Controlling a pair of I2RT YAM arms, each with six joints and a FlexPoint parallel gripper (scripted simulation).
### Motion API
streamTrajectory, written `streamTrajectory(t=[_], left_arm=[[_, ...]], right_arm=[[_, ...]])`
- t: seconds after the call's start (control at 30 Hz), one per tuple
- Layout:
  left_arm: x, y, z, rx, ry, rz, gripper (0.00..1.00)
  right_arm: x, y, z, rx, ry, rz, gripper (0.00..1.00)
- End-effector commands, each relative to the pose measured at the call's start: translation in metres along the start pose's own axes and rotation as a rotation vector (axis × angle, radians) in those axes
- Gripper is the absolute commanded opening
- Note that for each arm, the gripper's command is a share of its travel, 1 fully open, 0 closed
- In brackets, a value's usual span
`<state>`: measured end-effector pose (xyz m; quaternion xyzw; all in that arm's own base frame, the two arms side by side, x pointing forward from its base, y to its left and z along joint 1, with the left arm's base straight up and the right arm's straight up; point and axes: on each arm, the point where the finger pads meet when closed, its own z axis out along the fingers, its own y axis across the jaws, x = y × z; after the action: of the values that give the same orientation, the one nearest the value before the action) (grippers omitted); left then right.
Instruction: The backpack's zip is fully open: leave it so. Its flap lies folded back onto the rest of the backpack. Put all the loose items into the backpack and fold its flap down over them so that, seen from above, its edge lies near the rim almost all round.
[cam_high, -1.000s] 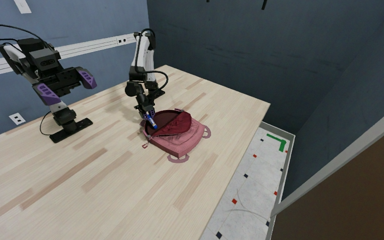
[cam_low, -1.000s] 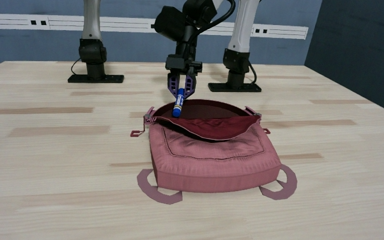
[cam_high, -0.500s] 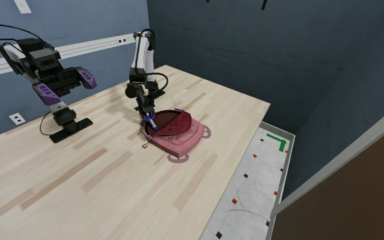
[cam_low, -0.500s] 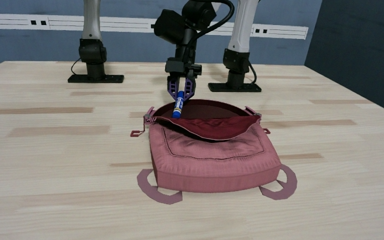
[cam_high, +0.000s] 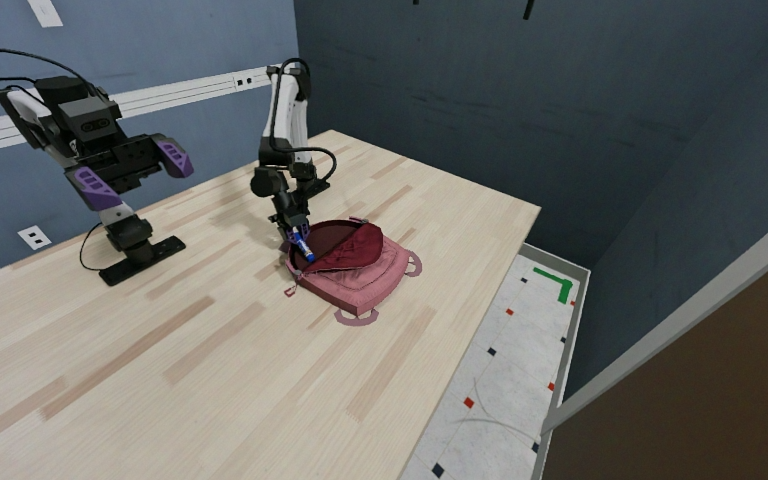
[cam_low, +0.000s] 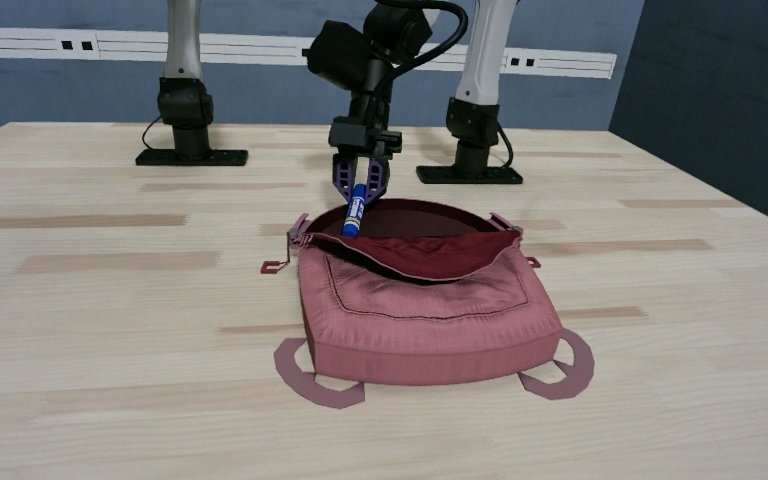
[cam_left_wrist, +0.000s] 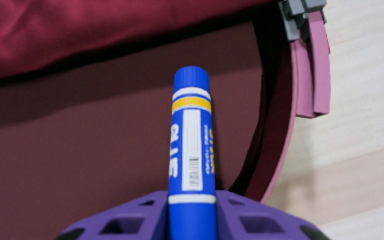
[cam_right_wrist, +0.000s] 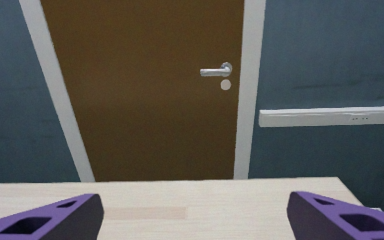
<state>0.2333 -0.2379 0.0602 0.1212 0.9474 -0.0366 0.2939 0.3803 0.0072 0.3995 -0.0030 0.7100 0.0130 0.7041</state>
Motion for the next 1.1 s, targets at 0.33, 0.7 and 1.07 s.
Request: streamTrajectory(t=[0.33, 0.7, 1.07], left_arm=[[0.0035, 0.0007, -0.0065, 0.016, 0.003, -0.004, 0.13], [0.0046, 0.0023, -0.0069, 0.014, 0.003, -0.005, 0.13], [-0.0024, 0.0002, -0.0043, 0.009, -0.016, -0.01, 0.13]], right_arm=[[-0.0057, 0.0003, -0.0016, -0.001, -0.015, -0.001, 0.9], [-0.0057, 0.0003, -0.0016, -0.001, -0.015, -0.001, 0.9], [-0.0057, 0.0003, -0.0016, -0.001, -0.015, -0.001, 0.9]])
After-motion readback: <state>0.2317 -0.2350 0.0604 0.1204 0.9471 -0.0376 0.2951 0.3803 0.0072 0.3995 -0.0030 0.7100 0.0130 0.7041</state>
